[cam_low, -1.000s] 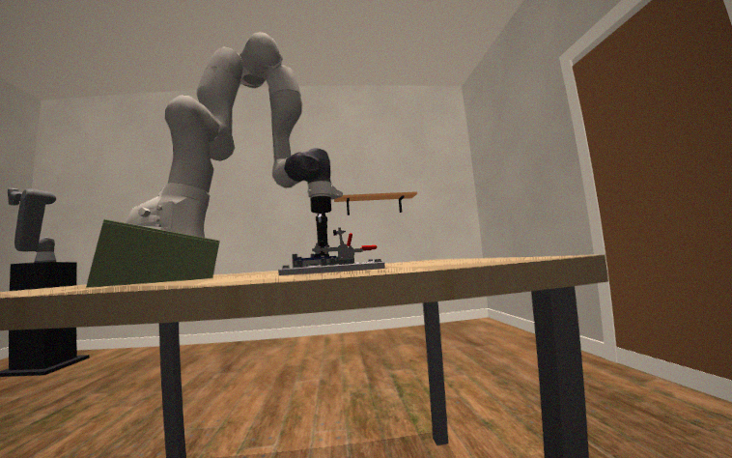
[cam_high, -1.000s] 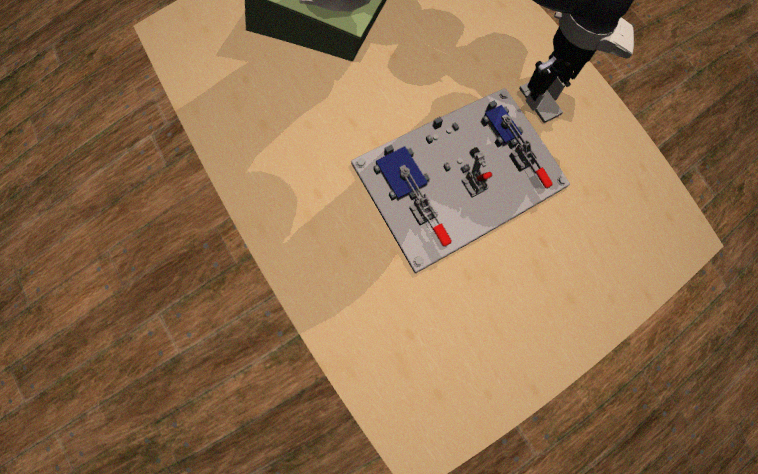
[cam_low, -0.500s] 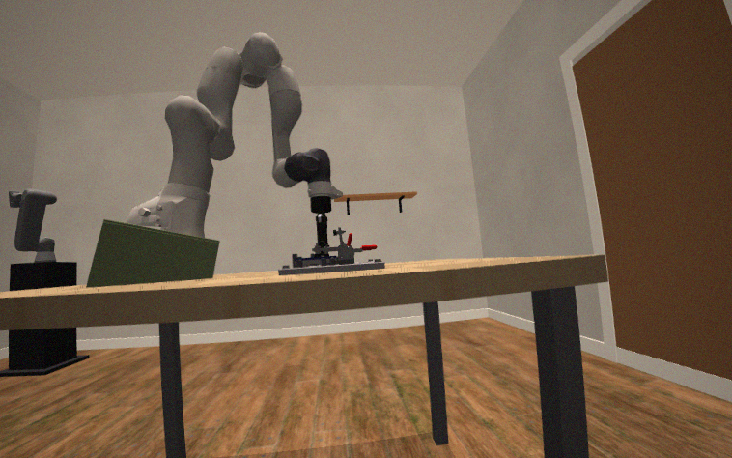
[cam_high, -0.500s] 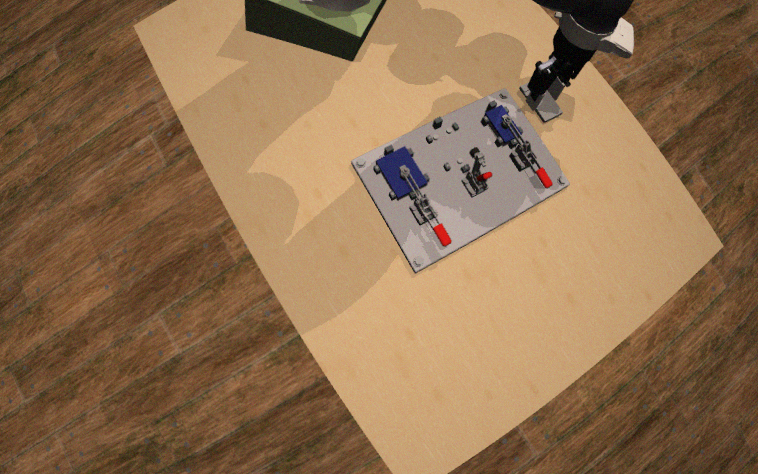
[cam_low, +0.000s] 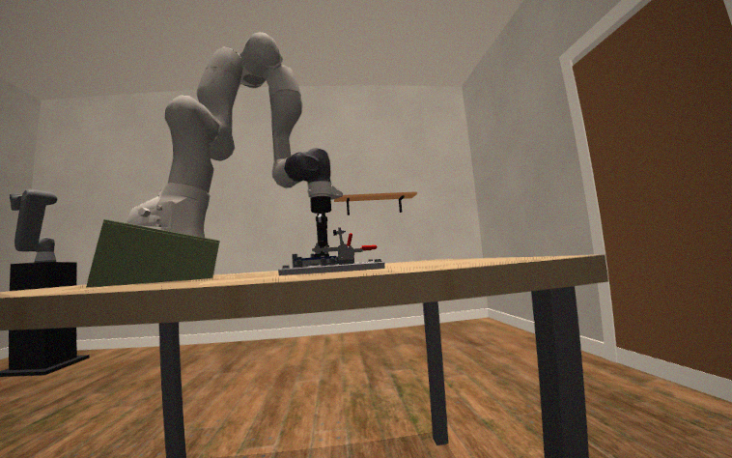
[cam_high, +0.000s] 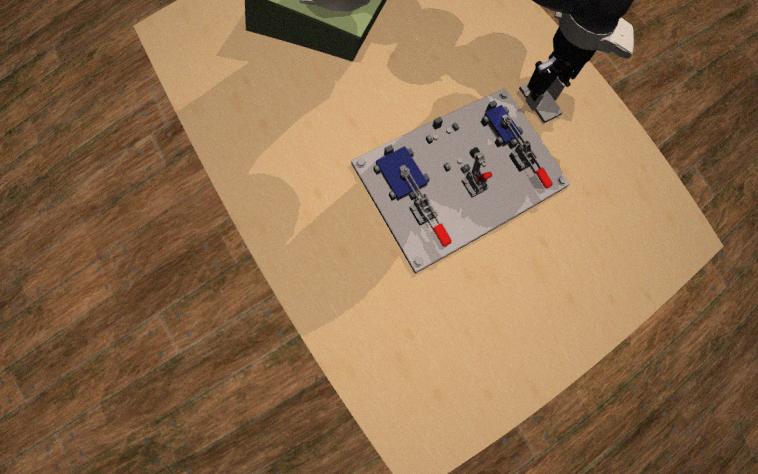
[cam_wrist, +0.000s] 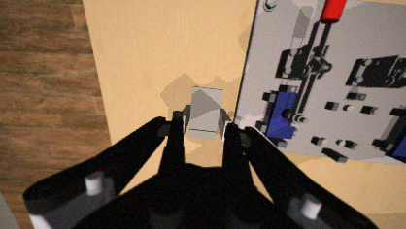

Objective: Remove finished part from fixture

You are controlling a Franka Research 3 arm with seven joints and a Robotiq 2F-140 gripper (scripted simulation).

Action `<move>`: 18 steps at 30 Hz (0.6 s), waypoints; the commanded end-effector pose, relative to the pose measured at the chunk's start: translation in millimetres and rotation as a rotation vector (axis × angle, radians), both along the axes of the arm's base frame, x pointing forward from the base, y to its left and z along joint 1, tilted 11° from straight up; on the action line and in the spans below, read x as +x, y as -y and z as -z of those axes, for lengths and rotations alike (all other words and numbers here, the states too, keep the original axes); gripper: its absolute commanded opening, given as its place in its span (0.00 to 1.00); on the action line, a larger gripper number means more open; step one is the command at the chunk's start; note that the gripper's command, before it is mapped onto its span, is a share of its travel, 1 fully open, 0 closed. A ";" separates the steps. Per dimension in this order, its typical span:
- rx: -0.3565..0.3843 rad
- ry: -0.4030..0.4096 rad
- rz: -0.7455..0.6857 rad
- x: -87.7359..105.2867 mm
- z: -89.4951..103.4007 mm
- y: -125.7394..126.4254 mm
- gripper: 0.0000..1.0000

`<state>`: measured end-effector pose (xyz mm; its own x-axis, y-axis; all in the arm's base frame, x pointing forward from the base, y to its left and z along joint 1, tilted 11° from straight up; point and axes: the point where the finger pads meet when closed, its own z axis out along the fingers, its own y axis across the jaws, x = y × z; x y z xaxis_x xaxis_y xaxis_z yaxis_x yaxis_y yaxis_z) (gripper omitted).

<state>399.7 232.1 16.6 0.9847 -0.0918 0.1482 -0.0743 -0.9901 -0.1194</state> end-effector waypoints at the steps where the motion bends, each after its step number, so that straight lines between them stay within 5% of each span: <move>1: 0.003 0.001 0.003 -0.1 0.6 -1.3 0.00; 18: 0.003 0.001 0.003 0.9 5.3 -2.0 0.00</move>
